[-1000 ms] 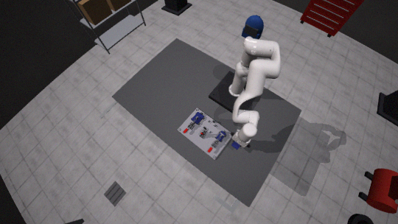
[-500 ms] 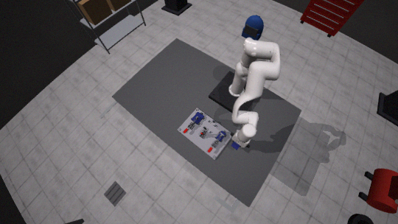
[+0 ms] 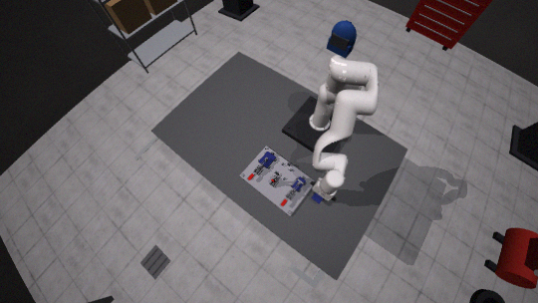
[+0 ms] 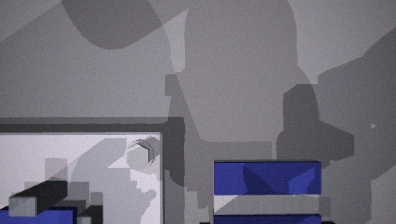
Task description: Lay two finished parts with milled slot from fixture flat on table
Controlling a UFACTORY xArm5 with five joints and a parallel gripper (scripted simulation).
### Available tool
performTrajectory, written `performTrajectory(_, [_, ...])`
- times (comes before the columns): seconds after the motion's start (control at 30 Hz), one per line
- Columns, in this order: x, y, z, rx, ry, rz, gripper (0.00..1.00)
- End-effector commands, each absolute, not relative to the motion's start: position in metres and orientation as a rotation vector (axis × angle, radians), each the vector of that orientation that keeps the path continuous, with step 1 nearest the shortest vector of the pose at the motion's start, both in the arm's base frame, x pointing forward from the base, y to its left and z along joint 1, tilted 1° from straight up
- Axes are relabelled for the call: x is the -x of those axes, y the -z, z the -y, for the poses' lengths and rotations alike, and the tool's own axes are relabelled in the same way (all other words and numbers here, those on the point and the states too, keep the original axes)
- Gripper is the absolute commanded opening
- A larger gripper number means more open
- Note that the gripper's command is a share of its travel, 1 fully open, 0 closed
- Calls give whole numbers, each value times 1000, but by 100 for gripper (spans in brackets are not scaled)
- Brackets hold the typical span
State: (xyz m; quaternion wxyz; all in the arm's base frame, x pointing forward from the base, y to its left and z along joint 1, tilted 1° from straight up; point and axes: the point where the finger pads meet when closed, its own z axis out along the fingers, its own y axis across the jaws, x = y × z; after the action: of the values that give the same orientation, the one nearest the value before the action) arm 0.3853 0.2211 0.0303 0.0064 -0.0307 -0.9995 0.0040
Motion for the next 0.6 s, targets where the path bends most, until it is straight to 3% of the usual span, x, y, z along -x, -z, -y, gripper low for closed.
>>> performTrajectory(0.0, [-387,-18,-222,96,-9,3131,0])
performTrajectory(0.57, [-387,8,-222,96,-9,3131,0])
